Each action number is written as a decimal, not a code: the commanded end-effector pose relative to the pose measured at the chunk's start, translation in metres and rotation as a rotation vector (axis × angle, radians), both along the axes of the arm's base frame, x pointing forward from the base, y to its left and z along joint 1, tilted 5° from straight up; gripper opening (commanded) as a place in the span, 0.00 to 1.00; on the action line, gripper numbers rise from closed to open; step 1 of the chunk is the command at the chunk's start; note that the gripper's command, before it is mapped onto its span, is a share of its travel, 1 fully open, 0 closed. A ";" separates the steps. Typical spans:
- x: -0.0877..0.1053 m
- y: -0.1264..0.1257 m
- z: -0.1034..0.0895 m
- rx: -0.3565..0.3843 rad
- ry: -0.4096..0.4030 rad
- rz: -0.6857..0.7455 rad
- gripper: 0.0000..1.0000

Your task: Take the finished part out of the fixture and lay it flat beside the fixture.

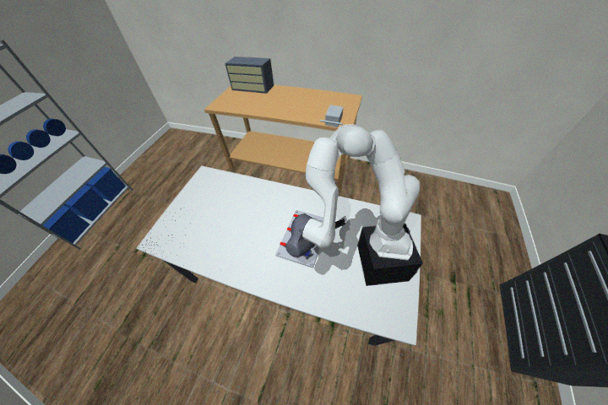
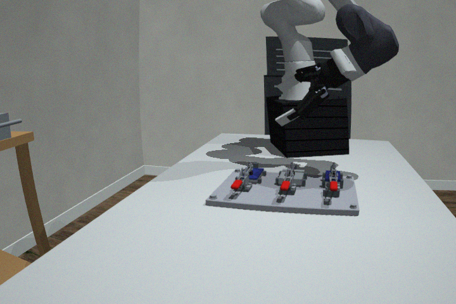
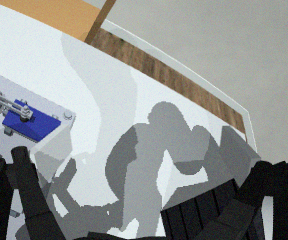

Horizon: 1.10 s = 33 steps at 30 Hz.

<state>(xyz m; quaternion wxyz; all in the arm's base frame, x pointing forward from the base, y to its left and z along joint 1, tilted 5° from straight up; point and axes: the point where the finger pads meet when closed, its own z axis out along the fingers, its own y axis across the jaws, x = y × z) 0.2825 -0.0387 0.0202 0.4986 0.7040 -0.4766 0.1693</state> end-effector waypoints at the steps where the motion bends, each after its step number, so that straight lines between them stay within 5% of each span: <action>1: 0.000 0.001 -0.001 0.007 0.010 0.008 1.00; 2: 0.009 0.004 0.000 0.078 0.038 0.085 1.00; 23: 0.009 0.004 0.000 0.078 0.038 0.085 1.00; 24: 0.017 0.007 0.000 0.147 0.065 0.160 1.00; 33: 0.017 0.007 0.000 0.147 0.065 0.160 1.00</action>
